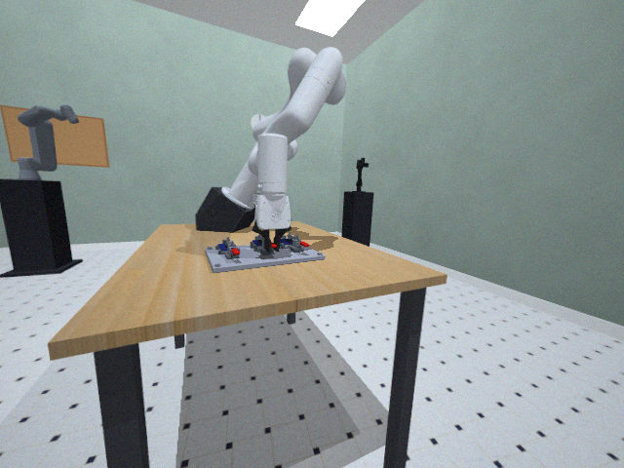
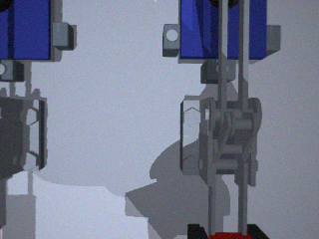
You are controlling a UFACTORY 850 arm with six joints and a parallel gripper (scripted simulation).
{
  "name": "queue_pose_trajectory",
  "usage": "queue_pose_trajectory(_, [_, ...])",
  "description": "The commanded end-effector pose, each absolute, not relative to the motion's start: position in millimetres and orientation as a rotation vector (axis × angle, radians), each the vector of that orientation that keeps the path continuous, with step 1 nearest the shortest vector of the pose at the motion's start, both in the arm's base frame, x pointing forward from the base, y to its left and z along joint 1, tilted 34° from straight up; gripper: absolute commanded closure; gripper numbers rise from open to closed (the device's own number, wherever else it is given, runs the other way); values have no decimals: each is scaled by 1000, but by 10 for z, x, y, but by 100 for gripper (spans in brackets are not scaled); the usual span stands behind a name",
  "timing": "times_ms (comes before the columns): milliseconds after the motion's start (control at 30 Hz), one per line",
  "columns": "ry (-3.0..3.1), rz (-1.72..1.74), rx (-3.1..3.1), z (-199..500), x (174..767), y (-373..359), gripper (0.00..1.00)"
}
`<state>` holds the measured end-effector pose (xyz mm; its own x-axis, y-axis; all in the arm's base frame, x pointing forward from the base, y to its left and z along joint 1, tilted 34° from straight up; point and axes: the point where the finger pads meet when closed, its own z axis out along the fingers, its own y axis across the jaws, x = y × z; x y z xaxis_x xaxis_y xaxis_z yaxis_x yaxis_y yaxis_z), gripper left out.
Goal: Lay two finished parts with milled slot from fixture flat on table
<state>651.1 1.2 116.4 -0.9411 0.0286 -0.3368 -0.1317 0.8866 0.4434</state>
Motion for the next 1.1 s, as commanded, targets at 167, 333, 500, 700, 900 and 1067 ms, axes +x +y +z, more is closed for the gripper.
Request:
queue_pose_trajectory(167, [2717,671,-76,1179,6511,2,100])
queue_pose_trajectory(333, [2717,671,-76,1188,6502,-3,100])
queue_pose_trajectory(500, [2717,671,-76,1201,6490,-12,100])
queue_pose_trajectory(700, [2717,671,-76,1215,6476,-21,100])
queue_pose_trajectory(900, [2717,671,-76,1236,6448,-36,100])
queue_pose_trajectory(1067, [2717,671,-76,1258,6419,-51,100])
